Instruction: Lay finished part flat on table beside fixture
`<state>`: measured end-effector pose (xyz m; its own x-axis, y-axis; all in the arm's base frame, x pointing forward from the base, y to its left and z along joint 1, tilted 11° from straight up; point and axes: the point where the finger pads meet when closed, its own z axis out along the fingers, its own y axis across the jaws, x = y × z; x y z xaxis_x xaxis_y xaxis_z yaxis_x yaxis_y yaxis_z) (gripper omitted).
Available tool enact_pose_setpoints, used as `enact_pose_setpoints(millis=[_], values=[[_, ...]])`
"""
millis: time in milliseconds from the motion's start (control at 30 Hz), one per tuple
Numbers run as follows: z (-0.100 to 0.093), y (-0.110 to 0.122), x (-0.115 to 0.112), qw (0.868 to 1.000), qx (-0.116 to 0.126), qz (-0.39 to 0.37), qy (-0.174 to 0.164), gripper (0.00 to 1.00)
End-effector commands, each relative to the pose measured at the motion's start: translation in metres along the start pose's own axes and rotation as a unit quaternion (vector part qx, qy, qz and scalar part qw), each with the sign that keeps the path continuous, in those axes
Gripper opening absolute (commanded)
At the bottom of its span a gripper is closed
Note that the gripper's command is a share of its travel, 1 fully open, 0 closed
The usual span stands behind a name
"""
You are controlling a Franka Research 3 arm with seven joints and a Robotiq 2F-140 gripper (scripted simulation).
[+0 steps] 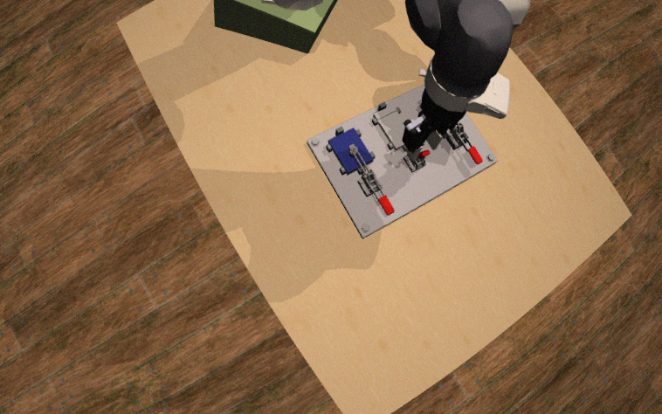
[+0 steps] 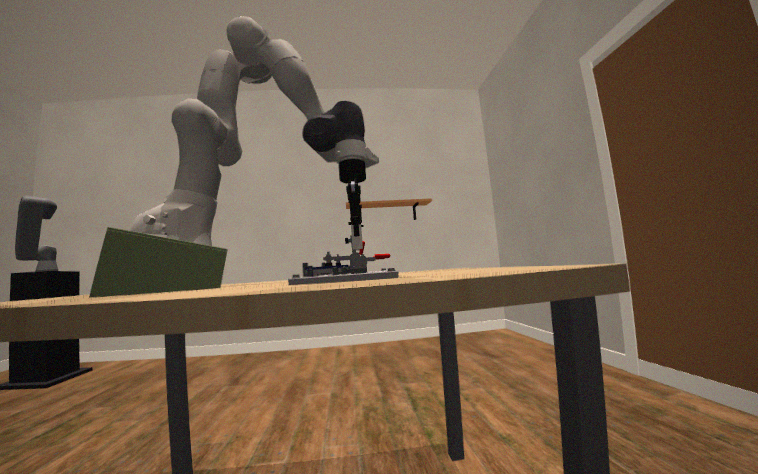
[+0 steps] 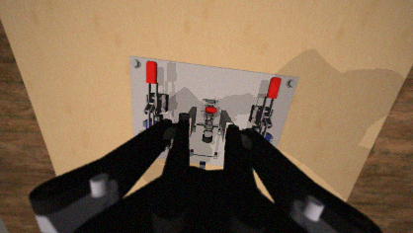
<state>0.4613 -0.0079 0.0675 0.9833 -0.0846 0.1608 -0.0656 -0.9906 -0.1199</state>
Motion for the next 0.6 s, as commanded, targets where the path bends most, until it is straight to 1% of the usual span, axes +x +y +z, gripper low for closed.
enact_pose_setpoints(millis=[0,267,567], values=[[-0.01,0.001,-0.003,1.0,0.0,0.003,-0.005,0.28],[-0.031,0.001,-0.003,1.0,0.0,0.003,-0.005,0.28],[-0.036,0.001,-0.003,1.0,0.0,0.003,-0.005,0.28]])
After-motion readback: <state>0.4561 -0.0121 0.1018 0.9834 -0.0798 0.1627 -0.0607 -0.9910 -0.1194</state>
